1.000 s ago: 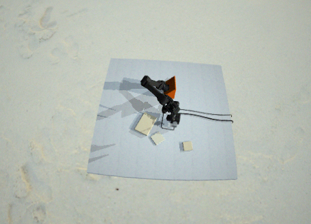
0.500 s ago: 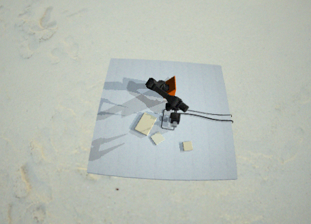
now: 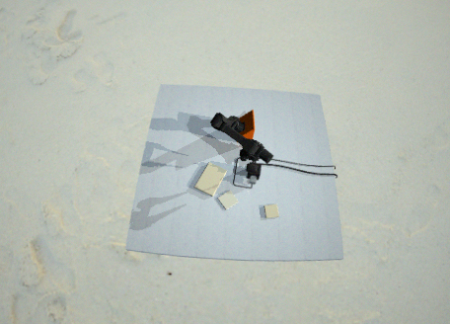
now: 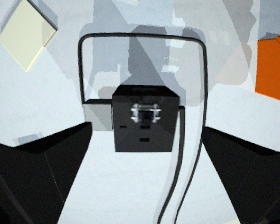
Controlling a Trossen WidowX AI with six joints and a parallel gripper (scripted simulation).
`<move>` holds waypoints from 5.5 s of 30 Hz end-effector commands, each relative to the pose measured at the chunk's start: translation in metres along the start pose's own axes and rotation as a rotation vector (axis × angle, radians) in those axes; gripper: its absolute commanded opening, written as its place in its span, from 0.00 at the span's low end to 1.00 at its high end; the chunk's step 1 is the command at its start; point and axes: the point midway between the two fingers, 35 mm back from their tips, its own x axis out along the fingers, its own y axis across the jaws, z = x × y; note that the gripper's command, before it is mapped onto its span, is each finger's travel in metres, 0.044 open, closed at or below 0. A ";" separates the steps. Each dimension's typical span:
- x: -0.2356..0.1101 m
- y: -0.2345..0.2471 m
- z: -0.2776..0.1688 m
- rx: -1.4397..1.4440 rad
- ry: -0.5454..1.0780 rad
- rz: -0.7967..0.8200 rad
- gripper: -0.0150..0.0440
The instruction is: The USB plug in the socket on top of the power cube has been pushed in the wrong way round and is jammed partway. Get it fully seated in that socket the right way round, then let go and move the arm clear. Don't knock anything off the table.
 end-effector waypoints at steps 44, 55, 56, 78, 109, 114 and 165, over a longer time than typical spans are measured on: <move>0.018 0.000 0.001 0.000 -0.001 -0.001 0.25; 0.018 0.000 0.001 0.001 -0.001 -0.001 0.25; 0.018 0.000 0.001 0.001 -0.001 -0.001 0.25; 0.003 0.000 0.001 0.001 -0.001 -0.001 0.25; -0.009 0.000 0.001 -0.084 -0.002 -0.001 0.25; -0.009 0.001 0.001 -0.224 -0.003 -0.001 0.25; -0.009 0.001 0.001 -1.560 -0.001 -0.003 0.25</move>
